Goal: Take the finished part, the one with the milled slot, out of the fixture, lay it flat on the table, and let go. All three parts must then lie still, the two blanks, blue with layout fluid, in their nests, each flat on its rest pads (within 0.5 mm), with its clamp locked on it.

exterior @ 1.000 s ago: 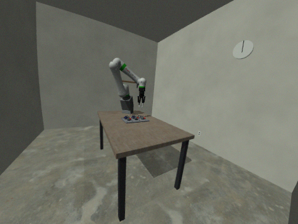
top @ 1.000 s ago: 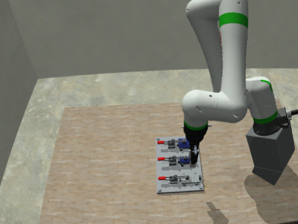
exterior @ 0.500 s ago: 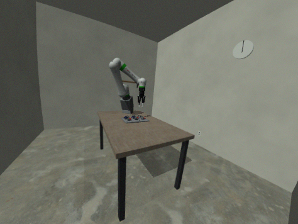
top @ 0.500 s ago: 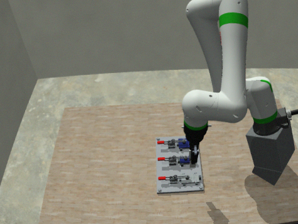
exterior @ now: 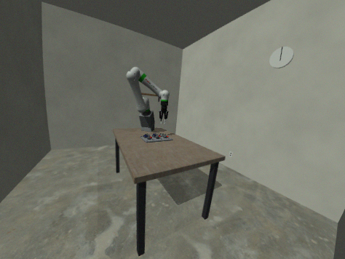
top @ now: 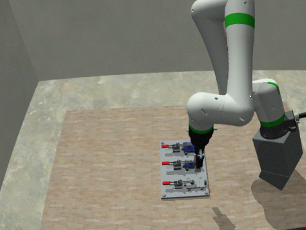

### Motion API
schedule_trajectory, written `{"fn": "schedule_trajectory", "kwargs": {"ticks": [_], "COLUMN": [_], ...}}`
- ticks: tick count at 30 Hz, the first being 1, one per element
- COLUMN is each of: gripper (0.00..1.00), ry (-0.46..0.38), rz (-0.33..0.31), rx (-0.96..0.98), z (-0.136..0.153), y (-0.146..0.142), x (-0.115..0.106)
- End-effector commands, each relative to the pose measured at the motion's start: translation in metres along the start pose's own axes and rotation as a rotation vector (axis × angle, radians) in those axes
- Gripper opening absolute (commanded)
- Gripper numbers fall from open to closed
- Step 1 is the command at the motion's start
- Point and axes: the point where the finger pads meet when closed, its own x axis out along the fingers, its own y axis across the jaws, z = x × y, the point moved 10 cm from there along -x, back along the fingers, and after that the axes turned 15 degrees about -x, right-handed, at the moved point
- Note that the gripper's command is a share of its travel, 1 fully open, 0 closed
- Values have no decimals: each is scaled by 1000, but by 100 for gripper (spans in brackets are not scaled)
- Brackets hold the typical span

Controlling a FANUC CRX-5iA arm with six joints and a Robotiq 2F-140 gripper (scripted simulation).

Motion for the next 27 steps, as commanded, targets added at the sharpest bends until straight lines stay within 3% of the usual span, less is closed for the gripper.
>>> {"fn": "schedule_trajectory", "kwargs": {"ticks": [1,18,27], "gripper": [28,28,28], "ry": [0,0,0], "rz": [0,0,0], "rx": [0,0,0], "z": [0,0,-1], "y": [0,0,0], "x": [1,54,60]}}
